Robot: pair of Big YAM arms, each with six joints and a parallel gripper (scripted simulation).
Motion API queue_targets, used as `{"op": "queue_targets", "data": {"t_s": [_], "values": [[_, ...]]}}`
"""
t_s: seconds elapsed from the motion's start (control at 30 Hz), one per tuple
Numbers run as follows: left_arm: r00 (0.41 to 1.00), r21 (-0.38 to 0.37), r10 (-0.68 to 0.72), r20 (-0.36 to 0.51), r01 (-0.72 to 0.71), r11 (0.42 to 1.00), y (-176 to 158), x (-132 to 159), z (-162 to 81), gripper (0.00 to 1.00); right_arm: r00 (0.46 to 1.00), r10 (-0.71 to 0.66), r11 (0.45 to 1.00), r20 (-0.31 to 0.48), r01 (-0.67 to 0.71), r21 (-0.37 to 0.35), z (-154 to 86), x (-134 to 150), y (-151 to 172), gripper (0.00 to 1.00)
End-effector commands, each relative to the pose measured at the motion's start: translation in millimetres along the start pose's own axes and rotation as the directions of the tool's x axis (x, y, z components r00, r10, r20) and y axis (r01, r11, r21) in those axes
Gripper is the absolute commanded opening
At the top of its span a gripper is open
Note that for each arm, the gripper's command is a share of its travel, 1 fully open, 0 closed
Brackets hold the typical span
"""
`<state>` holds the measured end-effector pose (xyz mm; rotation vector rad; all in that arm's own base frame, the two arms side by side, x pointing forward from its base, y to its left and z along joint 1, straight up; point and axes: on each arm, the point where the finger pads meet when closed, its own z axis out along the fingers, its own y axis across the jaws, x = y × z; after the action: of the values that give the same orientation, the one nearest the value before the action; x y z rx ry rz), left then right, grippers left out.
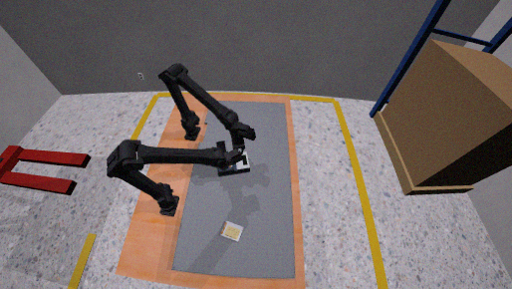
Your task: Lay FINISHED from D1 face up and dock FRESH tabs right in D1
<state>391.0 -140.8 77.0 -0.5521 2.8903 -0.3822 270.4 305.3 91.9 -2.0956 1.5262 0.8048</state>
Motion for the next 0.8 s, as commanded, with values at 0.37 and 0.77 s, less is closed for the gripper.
{"op": "queue_targets", "data": {"t_s": [0.37, 0.77], "values": [[0.994, -0.105, -0.024, -0.106, 0.012, 0.994, 41.0, 30.3, 47.4, 0.00, 1.000, 0.005, 1.000, 0.001, -0.005, 0.004, 2.2, 3.9, -3.3, 0.00], [0.994, -0.105, -0.024, -0.106, 0.012, 0.994, 41.0, 30.3, 47.4, 0.00, 1.000, 0.009, 1.000, 0.000, -0.009, 0.003, 2.7, 3.7, -2.8, 0.00]]}}
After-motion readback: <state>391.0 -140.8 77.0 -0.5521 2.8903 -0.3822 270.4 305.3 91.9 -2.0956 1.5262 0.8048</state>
